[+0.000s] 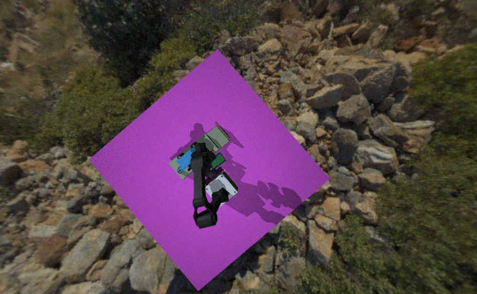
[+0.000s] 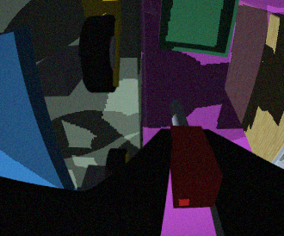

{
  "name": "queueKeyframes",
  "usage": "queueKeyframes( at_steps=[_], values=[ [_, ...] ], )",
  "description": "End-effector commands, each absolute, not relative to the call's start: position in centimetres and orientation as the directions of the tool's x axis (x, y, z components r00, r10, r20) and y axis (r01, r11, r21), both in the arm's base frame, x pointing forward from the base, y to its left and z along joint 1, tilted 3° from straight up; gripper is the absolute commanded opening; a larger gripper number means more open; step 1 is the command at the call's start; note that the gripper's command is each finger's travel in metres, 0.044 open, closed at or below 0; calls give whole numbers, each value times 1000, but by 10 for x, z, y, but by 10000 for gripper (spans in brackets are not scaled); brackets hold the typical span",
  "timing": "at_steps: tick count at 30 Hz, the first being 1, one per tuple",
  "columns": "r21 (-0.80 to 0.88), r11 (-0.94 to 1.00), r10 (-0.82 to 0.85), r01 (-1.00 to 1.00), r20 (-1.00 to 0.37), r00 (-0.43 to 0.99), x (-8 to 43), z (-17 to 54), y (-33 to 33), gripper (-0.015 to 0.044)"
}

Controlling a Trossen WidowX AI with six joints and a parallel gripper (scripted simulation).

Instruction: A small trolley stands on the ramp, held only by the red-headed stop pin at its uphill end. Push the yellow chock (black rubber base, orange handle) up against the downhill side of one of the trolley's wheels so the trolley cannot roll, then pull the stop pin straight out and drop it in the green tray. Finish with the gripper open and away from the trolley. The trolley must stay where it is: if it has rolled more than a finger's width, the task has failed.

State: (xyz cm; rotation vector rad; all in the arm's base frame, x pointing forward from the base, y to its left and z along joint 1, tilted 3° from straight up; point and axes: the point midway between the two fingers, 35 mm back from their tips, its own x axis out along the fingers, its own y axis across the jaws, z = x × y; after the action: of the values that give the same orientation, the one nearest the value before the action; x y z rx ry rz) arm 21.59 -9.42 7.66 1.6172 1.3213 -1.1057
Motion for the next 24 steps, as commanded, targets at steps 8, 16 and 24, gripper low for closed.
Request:
queueKeyframes(
  at_steps=[8,16,24],
  values=[
    [33,-172,320,985,-943,88,206,67,-137,0],
    [22,-211,312,977,-946,89,204,66,-145,0],
    [-29,-434,268,900,-958,99,204,66,-143,0]
  ],
)
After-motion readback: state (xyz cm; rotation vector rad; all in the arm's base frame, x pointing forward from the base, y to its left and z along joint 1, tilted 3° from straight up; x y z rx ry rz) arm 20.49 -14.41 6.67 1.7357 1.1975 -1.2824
